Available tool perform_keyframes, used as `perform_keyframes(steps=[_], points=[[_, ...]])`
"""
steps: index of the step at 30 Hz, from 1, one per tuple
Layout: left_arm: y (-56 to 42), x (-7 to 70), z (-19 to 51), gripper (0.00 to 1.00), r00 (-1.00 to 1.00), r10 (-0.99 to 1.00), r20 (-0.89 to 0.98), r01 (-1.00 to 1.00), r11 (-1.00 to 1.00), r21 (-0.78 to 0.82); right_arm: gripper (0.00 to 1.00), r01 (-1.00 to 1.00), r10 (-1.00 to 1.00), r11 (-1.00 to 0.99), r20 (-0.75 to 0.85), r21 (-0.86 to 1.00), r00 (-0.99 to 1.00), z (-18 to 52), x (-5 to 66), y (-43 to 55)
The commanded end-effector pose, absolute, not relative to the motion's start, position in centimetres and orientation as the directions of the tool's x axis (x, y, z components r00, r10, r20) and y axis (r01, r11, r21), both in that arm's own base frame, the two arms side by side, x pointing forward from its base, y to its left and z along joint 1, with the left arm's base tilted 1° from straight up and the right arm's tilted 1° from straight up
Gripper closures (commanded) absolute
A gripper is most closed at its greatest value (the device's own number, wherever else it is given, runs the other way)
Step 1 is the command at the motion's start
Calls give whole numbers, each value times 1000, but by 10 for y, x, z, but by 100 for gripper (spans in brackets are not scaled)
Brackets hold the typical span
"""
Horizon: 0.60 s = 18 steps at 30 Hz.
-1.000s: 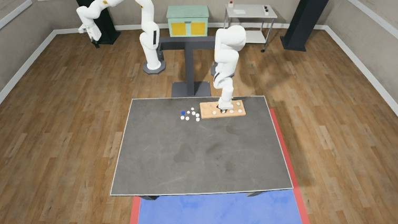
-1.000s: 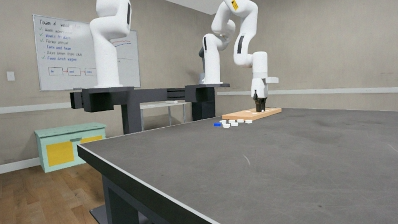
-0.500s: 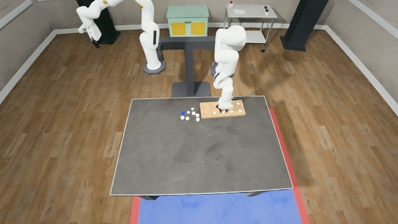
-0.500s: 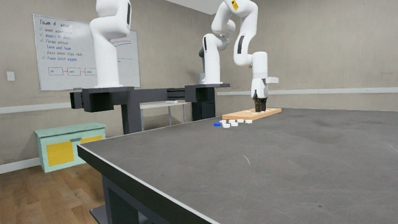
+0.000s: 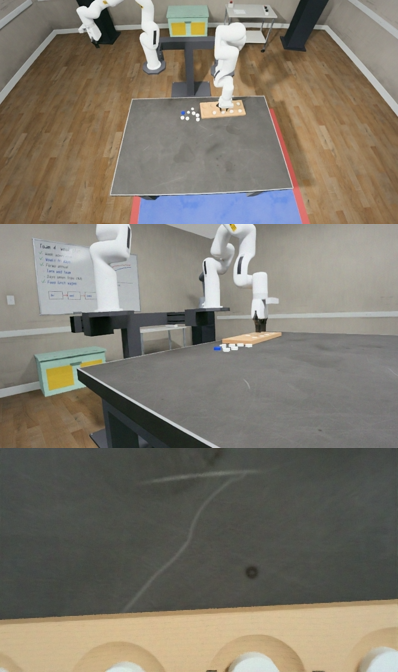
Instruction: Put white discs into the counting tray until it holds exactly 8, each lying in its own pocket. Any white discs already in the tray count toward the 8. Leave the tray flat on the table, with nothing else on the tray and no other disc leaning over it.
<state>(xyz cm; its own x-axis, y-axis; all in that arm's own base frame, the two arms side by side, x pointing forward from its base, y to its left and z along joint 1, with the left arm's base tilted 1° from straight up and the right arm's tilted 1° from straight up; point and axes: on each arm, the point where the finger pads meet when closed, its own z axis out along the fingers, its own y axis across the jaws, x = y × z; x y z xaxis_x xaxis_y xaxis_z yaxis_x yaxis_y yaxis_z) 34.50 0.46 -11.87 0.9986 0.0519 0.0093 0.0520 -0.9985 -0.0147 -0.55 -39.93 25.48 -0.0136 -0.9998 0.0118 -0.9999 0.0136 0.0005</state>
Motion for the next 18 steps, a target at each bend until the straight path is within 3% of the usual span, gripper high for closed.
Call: perform_keyframes(steps=[1,18], points=[[5,347,-68,52,999,51,13,51,-999,-19,0,-1000,-1000,14,16,0,-14,256,-5,-400],[4,345,-39,52,999,52,13,52,-999,-14,0,-1000,-1000,14,16,0,-14,256,-5,-400]])
